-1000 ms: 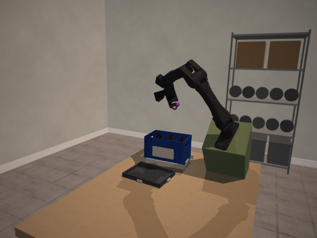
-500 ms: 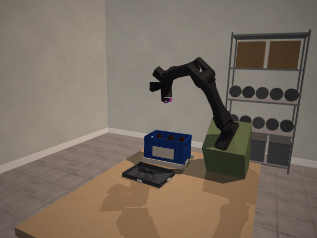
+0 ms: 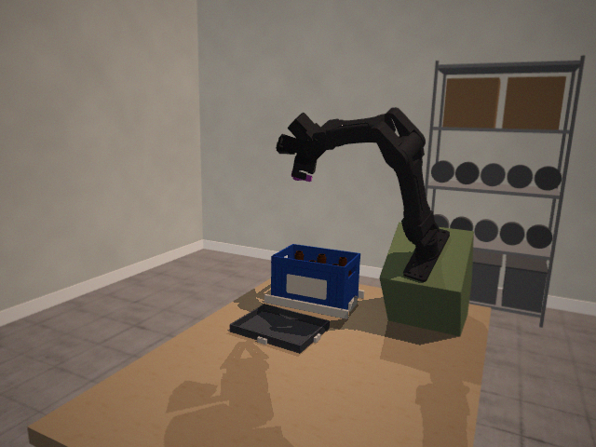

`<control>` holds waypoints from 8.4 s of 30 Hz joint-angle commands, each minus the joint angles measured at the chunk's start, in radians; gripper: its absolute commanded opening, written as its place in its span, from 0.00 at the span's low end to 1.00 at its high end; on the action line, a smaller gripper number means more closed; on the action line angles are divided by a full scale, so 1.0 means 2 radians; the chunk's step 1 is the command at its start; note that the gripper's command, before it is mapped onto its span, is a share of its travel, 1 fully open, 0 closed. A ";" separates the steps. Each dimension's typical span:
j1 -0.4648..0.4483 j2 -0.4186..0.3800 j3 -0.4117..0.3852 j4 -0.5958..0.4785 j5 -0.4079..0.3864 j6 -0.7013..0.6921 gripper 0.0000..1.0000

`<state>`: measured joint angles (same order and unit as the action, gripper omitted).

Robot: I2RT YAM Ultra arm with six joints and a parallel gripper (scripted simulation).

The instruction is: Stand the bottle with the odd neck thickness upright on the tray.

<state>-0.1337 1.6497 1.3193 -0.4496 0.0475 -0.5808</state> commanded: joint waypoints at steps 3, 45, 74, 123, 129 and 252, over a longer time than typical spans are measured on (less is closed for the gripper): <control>0.007 -0.056 -0.020 0.053 -0.006 0.064 1.00; 0.043 -0.182 -0.077 0.152 -0.061 0.424 1.00; -0.003 0.068 0.047 -0.021 -0.154 0.710 1.00; -0.064 0.411 0.216 -0.258 -0.279 1.099 1.00; -0.070 0.444 0.232 -0.281 -0.291 1.137 1.00; -0.078 0.471 0.254 -0.308 -0.296 0.477 0.00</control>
<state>-0.2550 2.6232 1.8015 -1.0603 -0.5541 0.5014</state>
